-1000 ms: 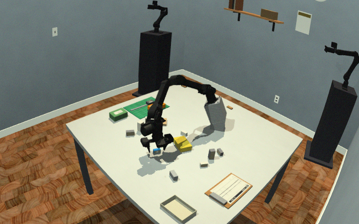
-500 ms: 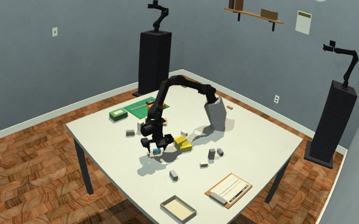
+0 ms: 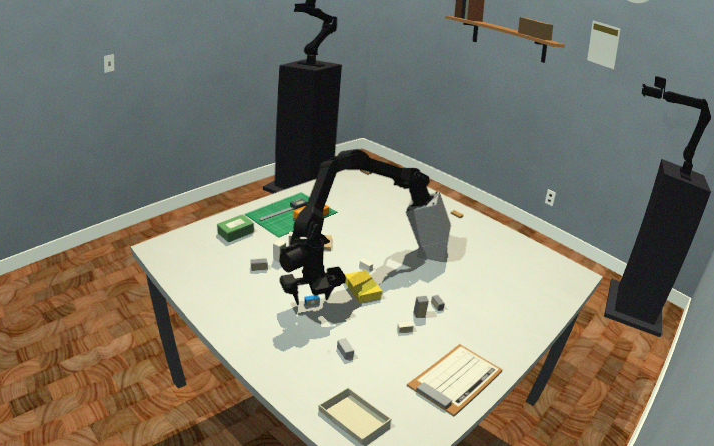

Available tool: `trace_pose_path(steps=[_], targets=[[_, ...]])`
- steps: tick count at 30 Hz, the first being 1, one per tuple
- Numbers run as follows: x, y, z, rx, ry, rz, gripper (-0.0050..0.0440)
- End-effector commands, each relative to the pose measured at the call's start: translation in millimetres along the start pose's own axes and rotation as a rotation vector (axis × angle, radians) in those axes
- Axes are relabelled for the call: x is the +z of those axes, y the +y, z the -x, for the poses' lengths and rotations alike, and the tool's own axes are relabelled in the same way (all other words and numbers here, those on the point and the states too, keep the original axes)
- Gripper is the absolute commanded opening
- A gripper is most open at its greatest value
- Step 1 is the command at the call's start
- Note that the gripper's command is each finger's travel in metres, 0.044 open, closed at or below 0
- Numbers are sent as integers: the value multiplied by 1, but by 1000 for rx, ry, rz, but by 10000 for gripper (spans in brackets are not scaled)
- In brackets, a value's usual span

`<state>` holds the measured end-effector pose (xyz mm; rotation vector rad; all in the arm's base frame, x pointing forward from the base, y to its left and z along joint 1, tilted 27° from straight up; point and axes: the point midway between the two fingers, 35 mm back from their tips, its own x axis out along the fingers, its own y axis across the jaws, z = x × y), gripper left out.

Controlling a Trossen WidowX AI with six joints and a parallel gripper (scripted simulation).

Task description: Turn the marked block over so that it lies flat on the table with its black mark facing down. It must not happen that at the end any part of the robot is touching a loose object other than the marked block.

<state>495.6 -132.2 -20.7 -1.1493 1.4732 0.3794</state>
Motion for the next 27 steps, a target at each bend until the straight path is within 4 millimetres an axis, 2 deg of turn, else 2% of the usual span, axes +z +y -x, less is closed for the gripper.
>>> trace_pose_path(steps=[1,11,12,27], targets=[[-1,-8,5,-18,-9,-9,440],[-1,-8,5,-18,-9,-9,440],[-1,-8,5,-18,-9,-9,-50],[-1,-5,3,-12,-6,-5,-50]])
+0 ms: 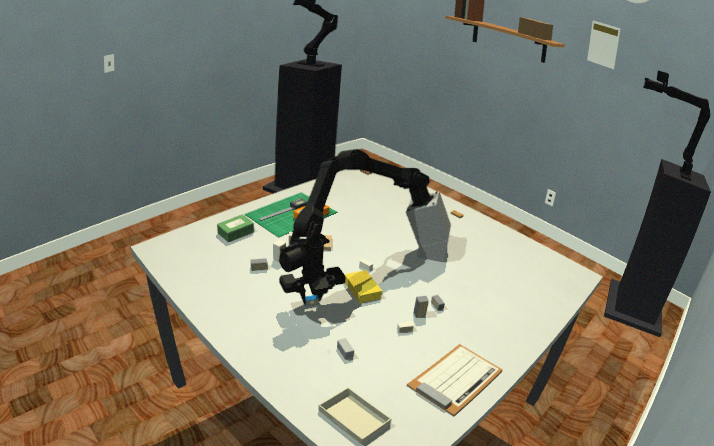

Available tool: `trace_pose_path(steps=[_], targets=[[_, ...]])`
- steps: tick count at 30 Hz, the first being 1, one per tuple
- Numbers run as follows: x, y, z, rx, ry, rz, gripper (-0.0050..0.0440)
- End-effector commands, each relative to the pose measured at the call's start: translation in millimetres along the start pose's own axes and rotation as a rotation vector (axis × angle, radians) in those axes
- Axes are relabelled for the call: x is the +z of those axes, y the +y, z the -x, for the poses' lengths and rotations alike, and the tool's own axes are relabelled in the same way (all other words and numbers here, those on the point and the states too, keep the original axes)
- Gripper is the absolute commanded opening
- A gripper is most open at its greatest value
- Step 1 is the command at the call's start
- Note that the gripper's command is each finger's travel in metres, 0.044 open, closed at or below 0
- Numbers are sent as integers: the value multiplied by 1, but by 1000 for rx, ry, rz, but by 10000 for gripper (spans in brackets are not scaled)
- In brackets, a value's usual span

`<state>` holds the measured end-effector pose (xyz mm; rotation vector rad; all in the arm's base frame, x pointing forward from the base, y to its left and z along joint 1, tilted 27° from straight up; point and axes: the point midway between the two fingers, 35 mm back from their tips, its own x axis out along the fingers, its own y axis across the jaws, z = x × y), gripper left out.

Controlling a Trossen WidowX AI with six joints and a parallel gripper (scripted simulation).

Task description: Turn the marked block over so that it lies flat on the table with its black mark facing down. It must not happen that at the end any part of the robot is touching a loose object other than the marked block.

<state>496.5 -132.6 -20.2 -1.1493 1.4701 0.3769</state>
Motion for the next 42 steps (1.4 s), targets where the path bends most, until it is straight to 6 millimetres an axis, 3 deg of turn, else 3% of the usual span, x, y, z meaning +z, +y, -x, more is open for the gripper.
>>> trace_pose_path(steps=[1,26,30,42], targets=[[-1,-4,3,-9,-4,-3,-50],[0,-3,4,-8,-3,-3,-50],[-2,-11,21,-35,-15,-17,-50],[-2,-11,35,-35,-14,-17,-50]])
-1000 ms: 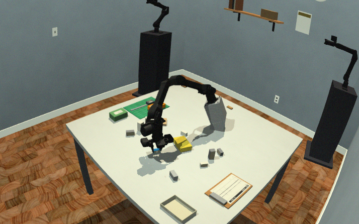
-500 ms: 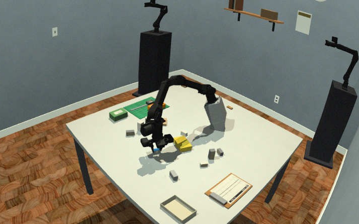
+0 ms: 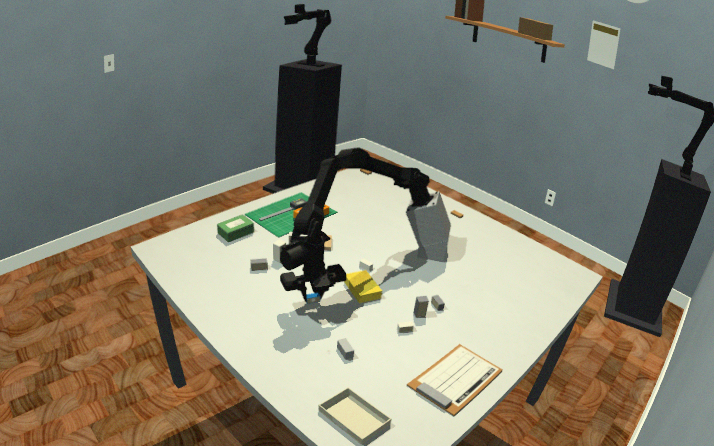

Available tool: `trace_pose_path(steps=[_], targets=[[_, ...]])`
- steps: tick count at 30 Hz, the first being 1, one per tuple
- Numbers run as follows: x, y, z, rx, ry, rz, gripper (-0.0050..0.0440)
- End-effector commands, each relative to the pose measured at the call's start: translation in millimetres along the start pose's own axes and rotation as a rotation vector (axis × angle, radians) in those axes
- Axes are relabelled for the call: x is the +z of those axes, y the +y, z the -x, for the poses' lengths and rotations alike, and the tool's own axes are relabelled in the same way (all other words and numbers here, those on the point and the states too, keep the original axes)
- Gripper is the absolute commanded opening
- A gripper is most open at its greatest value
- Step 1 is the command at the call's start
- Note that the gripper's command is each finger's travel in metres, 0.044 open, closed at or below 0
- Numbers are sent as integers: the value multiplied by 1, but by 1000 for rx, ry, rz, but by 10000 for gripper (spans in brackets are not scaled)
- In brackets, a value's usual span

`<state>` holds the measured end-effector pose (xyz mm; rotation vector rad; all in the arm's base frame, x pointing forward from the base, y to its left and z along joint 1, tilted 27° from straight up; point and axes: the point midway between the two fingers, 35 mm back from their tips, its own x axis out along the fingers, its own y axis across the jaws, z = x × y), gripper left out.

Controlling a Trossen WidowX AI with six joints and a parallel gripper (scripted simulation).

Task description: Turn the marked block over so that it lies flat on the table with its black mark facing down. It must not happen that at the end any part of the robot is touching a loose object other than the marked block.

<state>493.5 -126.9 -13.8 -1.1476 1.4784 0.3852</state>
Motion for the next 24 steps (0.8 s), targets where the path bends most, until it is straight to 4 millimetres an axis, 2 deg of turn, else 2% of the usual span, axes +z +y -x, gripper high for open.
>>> trace_pose_path(steps=[1,17,24], targets=[[-3,-13,27,-45,-18,-22,-50],[-5,-13,29,-40,-32,-18,-50],[-3,-13,28,-41,-134,-16,-50]])
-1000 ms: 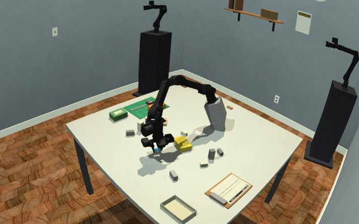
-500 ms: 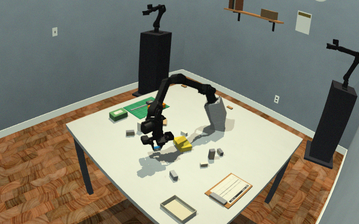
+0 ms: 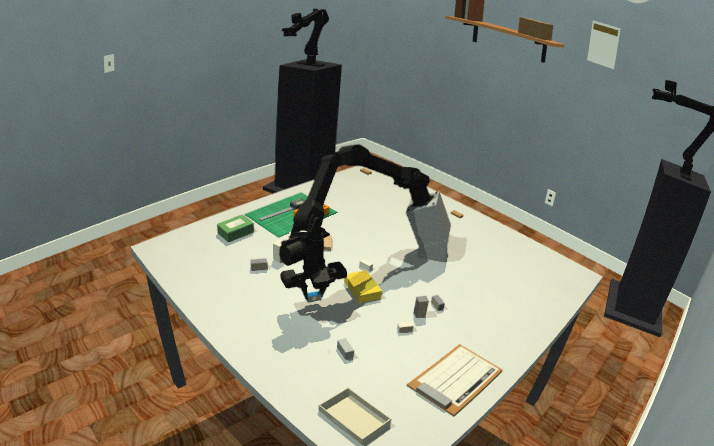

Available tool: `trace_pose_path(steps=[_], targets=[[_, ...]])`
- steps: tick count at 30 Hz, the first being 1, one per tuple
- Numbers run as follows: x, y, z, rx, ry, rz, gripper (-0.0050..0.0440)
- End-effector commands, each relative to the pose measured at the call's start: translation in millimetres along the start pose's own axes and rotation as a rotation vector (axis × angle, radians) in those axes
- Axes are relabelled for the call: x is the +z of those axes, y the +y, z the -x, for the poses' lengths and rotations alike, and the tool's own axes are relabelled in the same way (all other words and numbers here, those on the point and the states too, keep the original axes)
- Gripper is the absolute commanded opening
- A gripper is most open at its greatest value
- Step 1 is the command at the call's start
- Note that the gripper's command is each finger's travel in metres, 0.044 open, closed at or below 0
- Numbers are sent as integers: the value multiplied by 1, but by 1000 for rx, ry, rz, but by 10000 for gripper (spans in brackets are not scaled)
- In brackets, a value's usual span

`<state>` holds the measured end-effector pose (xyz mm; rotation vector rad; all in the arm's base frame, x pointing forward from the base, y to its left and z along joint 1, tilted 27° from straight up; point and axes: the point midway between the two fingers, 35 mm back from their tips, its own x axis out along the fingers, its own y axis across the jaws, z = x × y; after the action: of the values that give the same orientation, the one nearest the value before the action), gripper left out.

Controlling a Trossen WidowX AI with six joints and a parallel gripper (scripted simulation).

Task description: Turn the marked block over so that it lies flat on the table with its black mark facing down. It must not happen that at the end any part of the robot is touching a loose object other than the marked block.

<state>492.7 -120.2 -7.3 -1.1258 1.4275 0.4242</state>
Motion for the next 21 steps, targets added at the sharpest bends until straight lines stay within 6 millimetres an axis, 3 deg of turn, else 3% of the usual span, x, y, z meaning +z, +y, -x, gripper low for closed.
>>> trace_pose_path(steps=[1,6,16,18,21], targets=[[-5,-14,20,-48,-99,-18,-50],[-3,-14,20,-49,-204,-14,-50],[5,-15,21,-59,-629,0,-50],[9,-6,7,-25,-702,1,-50],[11,-6,6,-25,-809,2,-50]])
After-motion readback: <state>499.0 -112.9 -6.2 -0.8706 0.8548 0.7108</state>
